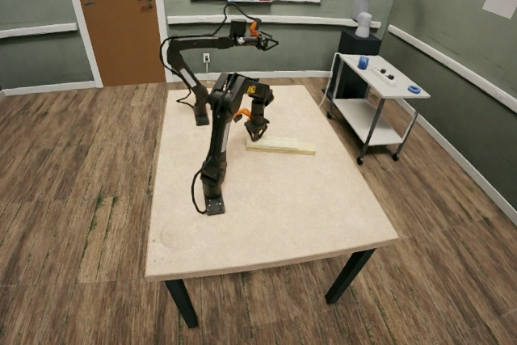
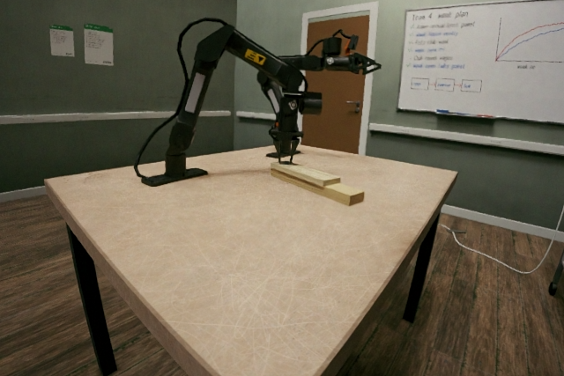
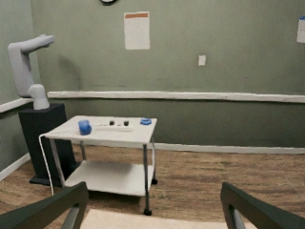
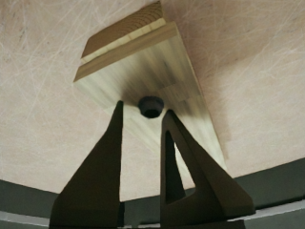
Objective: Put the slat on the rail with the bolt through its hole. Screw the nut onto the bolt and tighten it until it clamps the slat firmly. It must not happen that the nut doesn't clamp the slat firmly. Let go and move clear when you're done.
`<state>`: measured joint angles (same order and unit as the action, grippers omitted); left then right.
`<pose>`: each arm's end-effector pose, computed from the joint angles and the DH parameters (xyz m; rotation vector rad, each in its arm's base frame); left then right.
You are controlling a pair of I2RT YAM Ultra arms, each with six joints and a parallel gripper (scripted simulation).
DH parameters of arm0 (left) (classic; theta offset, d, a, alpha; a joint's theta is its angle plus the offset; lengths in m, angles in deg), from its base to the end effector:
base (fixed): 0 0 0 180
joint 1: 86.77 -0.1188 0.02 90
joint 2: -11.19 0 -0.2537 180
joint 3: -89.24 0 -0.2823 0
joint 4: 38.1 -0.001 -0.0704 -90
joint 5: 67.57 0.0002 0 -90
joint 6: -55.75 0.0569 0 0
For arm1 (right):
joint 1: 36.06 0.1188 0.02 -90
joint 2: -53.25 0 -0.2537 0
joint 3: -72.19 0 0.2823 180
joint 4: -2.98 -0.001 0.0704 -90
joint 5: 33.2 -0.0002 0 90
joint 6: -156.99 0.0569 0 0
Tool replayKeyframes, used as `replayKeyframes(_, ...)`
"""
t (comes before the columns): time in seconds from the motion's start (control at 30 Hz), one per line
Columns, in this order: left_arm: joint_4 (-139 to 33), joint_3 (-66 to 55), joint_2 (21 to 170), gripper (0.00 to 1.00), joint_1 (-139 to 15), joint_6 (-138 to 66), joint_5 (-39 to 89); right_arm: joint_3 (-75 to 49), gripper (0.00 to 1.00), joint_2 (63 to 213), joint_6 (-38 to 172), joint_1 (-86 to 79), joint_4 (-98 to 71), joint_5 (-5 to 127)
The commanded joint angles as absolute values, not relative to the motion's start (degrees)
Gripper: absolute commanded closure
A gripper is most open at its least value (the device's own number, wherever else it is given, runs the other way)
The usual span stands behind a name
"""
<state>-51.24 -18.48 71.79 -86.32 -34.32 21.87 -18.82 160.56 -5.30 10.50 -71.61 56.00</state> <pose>0.2992 -0.0008 0.3935 -0.0023 1.5963 0.0007 0.2503 0.2646 0.1545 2.6891 -1.5886 0.0159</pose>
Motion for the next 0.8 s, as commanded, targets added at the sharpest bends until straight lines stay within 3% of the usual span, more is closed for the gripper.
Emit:
replayKeyframes(0.0,-50.92,-18.18,71.66,0.00,-86.31,-34.33,21.88,-20.61,0.66,159.41,-6.07,10.19,-72.24,56.75)
replayKeyframes(0.77,-50.92,-18.18,71.66,0.00,-86.31,-34.33,21.88,-19.61,0.66,160.20,-5.70,10.38,-71.08,56.77)
